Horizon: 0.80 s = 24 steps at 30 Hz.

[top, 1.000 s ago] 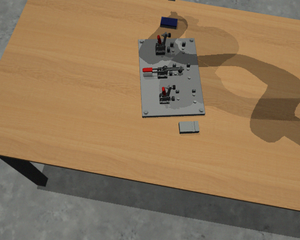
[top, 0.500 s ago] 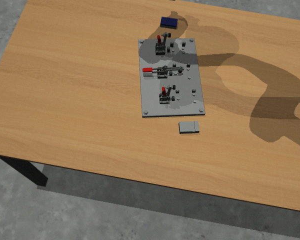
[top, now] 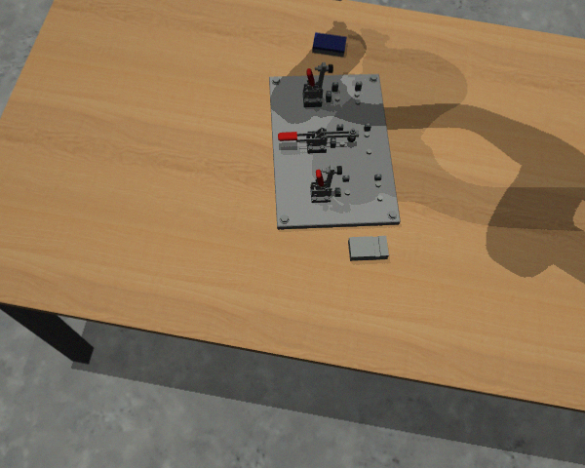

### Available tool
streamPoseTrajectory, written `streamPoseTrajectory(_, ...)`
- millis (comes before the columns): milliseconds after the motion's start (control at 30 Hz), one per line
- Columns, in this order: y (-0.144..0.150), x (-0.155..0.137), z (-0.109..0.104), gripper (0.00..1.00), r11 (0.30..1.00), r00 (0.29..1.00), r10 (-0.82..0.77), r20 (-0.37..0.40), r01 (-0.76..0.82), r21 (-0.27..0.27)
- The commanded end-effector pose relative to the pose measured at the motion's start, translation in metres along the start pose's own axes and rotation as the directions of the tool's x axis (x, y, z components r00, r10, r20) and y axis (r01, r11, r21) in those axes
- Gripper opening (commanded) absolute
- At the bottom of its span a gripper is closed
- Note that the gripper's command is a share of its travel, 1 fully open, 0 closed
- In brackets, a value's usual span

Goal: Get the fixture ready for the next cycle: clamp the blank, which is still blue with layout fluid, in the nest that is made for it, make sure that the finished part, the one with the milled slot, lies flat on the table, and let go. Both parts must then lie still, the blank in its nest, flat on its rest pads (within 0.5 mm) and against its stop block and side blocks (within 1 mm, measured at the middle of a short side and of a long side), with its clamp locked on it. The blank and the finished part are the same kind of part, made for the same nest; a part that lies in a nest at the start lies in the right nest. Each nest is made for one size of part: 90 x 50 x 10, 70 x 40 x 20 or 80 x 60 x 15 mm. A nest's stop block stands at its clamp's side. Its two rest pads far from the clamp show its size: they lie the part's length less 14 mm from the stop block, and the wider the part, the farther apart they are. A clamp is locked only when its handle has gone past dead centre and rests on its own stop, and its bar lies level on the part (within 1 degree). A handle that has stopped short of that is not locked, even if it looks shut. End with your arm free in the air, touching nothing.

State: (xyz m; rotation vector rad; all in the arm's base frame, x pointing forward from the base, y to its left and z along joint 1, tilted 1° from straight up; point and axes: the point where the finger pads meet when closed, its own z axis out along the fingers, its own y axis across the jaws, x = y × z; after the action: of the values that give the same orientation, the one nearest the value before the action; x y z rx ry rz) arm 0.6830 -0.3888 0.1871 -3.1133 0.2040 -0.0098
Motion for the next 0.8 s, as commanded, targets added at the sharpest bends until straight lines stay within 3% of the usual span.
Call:
streamPoseTrajectory(0, 0.004, -0.001, 0.001, 0.58, 1.0, 1.0, 0.006, 0.003, -0.006, 0.0)
streamPoseTrajectory(433, 0.004, -0.001, 0.008, 0.58, 1.0, 1.0, 0.006, 0.003, -0.006, 0.0)
streamPoseTrajectory(767, 0.004, -0.001, 0.041, 0.58, 1.0, 1.0, 0.006, 0.003, -0.006, 0.0)
